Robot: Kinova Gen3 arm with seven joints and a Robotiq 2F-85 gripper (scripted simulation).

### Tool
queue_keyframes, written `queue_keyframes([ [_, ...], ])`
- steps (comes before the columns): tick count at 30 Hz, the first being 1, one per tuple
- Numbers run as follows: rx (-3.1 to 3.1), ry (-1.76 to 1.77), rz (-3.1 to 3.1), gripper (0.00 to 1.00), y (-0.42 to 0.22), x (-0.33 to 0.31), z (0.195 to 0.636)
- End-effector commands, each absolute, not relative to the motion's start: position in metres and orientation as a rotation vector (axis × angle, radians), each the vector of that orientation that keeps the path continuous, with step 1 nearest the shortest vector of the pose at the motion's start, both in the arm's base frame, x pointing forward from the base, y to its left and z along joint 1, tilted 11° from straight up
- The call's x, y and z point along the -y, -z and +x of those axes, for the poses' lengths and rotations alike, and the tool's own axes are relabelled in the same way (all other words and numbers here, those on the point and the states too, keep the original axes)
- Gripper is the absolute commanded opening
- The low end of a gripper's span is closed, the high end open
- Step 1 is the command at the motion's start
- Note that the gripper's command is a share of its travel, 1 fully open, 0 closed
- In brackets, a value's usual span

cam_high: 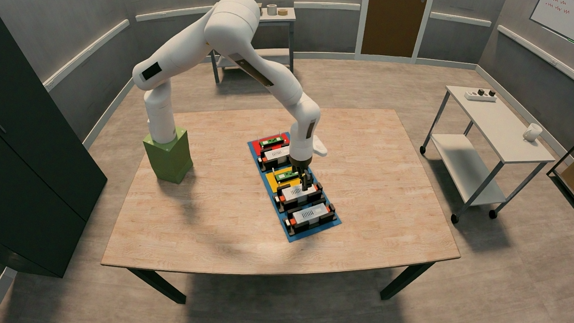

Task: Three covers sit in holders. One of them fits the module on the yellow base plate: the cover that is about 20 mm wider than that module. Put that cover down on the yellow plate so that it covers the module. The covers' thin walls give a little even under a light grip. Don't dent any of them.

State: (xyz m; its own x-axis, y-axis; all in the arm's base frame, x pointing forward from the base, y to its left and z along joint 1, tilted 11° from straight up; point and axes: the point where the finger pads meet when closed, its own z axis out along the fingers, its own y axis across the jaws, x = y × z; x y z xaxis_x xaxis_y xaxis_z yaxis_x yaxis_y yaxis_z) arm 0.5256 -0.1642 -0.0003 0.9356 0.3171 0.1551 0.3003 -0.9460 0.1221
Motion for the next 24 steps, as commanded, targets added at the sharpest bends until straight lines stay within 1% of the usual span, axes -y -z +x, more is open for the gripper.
queue_keyframes([
  [1, -0.479, -0.267, 2.994, 1.00, 0.006, 0.165, 0.528],
  [24, -0.479, -0.267, 2.994, 1.00, 0.028, 0.166, 0.532],
])
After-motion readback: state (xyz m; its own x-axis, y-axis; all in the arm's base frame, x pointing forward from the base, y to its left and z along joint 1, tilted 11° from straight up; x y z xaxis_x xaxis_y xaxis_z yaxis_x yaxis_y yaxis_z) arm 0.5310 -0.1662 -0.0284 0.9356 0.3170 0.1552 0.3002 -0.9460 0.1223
